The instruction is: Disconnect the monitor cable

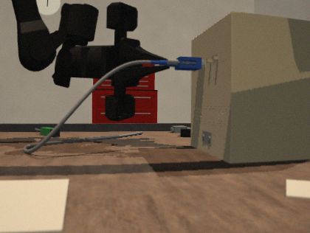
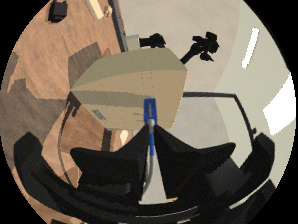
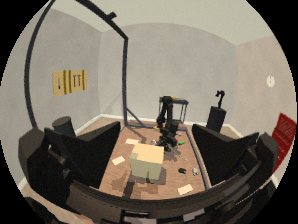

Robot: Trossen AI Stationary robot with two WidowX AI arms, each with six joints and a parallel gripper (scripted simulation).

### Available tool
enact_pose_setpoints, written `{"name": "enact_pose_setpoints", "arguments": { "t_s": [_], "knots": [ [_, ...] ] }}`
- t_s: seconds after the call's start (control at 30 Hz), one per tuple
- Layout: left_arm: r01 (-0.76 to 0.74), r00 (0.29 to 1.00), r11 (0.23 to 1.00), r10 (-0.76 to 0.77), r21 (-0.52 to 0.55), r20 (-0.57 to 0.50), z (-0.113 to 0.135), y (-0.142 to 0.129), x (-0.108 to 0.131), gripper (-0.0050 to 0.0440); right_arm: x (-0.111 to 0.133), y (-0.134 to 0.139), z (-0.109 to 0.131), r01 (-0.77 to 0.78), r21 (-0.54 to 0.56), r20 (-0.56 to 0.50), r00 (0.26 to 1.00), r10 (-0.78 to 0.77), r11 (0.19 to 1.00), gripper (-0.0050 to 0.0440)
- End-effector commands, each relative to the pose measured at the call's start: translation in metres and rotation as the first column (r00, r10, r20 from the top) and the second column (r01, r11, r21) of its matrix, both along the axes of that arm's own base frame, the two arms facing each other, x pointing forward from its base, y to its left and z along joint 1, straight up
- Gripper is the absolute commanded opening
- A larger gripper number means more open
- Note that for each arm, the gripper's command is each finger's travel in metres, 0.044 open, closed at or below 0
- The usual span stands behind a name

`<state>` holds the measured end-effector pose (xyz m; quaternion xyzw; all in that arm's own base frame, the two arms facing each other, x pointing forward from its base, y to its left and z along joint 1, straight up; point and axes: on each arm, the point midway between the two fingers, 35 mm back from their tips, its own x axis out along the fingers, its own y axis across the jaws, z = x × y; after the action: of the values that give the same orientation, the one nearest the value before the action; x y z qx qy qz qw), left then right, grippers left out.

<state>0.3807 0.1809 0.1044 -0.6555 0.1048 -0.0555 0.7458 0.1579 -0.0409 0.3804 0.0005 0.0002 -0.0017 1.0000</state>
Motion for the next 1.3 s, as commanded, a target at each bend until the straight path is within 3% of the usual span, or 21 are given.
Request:
{"name": "enact_pose_setpoints", "arguments": {
  "t_s": [0.0,0.43,0.73,0.8,1.1,1.27],
  "knots": [
    [-0.002,0.999,0.999,0.003,-0.035,0.037,0.0063,0.002,0.0014,0.0,-0.0003,0.0015,0.0033,-0.003,-0.007,0.002,1.0,0.003,1.0,0.044],
    [0.002,0.998,0.995,0.005,-0.103,0.064,0.0047,0.002,0.0012,0.0,-0.0003,0.0015,0.0033,-0.003,-0.007,0.002,1.0,0.003,1.0,0.044],
    [0.002,0.998,0.995,0.005,-0.103,0.064,0.0047,0.002,0.0012,0.0216,-0.0003,0.0015,0.0033,-0.003,-0.007,0.002,1.0,0.003,1.0,0.044],
    [0.002,0.998,0.995,0.005,-0.103,0.064,0.0047,0.002,0.0012,0.0216,-0.0003,0.0015,0.0033,-0.003,-0.007,0.002,1.0,0.003,1.0,0.044],
    [0.002,0.998,0.995,0.005,-0.103,0.064,0.0047,0.002,0.0012,0.0432,-0.0003,0.0015,0.0033,-0.003,-0.007,0.002,1.0,0.003,1.0,0.044],
    [0.002,0.998,0.995,0.005,-0.103,0.064,0.0047,0.002,0.0012,0.044,-0.0003,0.0015,0.0033,-0.003,-0.007,0.002,1.0,0.003,1.0,0.044]
  ]
}}
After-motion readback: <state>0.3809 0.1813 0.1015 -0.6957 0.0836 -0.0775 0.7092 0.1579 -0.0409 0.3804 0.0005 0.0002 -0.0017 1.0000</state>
